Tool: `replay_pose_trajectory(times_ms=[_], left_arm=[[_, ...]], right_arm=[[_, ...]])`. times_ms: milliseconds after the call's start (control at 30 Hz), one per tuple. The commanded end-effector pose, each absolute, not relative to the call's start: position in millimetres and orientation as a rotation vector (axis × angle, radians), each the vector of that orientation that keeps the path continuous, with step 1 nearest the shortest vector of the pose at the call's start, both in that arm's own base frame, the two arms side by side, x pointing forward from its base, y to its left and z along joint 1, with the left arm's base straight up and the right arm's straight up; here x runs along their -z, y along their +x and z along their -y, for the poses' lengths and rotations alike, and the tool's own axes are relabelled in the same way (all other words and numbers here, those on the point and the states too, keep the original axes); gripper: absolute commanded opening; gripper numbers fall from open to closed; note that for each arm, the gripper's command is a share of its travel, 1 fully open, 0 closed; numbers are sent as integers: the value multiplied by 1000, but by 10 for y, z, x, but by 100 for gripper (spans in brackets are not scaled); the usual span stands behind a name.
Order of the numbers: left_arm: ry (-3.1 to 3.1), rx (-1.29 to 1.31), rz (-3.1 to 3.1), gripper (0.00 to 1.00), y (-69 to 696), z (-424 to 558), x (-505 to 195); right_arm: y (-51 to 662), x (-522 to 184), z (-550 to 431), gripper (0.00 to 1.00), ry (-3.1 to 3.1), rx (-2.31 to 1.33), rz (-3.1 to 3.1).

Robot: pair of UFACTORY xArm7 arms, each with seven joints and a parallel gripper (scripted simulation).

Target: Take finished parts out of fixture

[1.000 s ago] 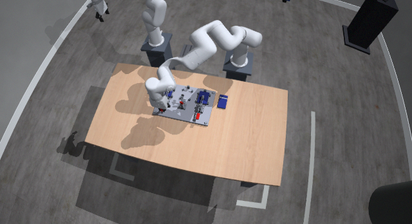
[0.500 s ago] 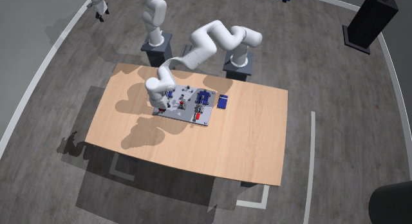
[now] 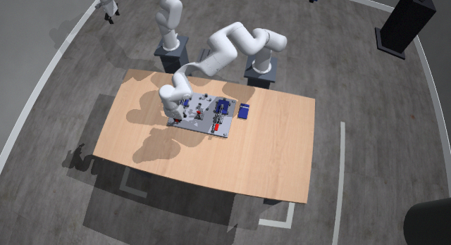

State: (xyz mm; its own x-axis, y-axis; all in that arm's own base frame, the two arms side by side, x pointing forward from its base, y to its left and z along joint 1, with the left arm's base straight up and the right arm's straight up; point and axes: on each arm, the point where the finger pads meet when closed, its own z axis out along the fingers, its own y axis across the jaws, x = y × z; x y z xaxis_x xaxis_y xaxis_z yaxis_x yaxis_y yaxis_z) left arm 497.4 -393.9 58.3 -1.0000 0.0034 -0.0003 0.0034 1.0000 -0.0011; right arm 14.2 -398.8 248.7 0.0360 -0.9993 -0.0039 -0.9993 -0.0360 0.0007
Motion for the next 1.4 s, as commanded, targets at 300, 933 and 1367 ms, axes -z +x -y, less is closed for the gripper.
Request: replay_pose_trajectory(times_ms=[300, 933, 1367], left_arm=[[7, 5, -3138, 0, 4956, 3952, -677], [7, 5, -3138, 0, 4878, 3951, -789], [7, 5, -3138, 0, 4801, 3951, -854]], right_arm=[[144, -2500, 3997, 100, -2261, 0, -2181], [144, -2500, 3997, 100, -2261, 0, -2181], [144, -2500, 3997, 100, -2261, 0, -2181]])
